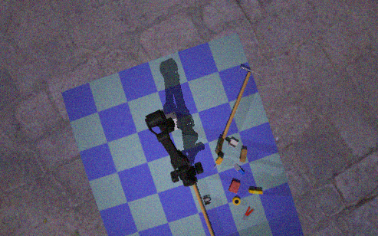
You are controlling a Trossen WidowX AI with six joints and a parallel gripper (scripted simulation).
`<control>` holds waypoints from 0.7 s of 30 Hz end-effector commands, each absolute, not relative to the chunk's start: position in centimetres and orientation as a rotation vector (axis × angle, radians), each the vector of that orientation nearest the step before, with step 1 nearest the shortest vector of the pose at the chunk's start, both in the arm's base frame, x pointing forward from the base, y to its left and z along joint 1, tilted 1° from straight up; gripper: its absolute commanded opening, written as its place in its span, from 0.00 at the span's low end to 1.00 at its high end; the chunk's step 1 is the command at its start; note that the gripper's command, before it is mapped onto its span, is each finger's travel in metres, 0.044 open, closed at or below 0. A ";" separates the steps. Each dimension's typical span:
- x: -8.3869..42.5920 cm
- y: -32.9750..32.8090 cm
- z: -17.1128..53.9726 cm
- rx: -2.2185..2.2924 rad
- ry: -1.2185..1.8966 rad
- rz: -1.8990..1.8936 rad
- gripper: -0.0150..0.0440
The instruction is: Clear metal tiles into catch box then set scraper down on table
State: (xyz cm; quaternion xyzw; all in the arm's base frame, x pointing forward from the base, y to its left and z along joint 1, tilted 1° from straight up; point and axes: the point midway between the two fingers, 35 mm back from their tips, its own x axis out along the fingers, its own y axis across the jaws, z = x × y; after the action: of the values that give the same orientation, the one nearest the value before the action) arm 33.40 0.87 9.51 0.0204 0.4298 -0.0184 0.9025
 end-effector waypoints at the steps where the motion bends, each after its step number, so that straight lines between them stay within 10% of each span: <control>1: 33.4 0.3 9.9 0.046 0.873 -0.044 0.25; 21: 32.6 -2.2 9.6 0.047 0.882 -0.053 0.25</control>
State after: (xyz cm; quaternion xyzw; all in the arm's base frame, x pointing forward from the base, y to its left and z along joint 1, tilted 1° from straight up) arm 32.68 -1.72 9.29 0.0213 0.4317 -0.0233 0.9014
